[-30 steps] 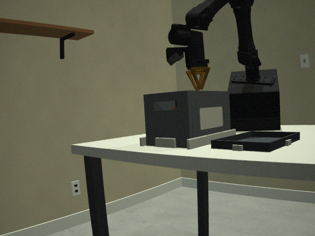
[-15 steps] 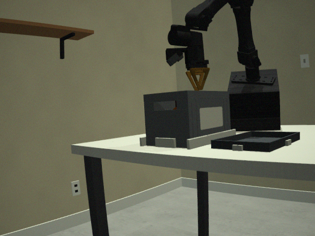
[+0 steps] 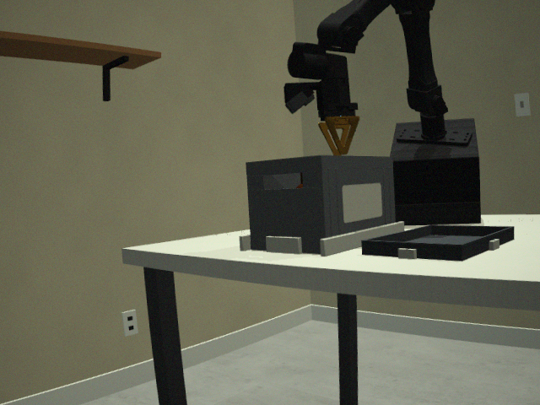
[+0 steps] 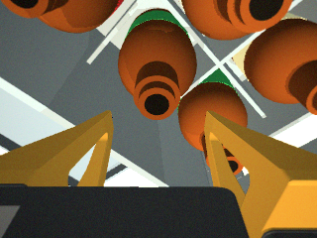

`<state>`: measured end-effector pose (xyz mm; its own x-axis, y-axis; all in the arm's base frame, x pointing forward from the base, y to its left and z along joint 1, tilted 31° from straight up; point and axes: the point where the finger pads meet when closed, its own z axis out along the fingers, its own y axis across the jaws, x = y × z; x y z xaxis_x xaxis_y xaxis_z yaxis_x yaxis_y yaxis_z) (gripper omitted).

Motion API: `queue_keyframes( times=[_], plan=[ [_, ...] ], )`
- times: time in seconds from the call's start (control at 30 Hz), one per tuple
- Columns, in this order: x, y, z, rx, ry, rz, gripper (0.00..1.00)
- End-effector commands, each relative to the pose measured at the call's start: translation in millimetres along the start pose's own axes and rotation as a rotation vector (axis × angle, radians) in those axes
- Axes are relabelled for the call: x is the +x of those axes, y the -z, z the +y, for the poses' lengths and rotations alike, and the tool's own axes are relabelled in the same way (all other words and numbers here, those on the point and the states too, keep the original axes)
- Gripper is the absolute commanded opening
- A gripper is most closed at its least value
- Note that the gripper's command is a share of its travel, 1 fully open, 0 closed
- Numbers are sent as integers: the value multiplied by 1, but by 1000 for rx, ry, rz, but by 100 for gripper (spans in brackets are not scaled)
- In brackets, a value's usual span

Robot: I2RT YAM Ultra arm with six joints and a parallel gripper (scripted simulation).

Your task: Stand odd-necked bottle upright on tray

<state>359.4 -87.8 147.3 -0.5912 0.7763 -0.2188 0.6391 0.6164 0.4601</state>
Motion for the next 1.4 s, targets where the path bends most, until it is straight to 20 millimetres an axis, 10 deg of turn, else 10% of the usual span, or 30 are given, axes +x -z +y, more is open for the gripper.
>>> queue_keyframes(
  times=[0.0,1.37],
  plan=[
    [-10,8,0,-8,4,-41,61],
    [-11,10,7,-15,7,-46,61]
  ],
)
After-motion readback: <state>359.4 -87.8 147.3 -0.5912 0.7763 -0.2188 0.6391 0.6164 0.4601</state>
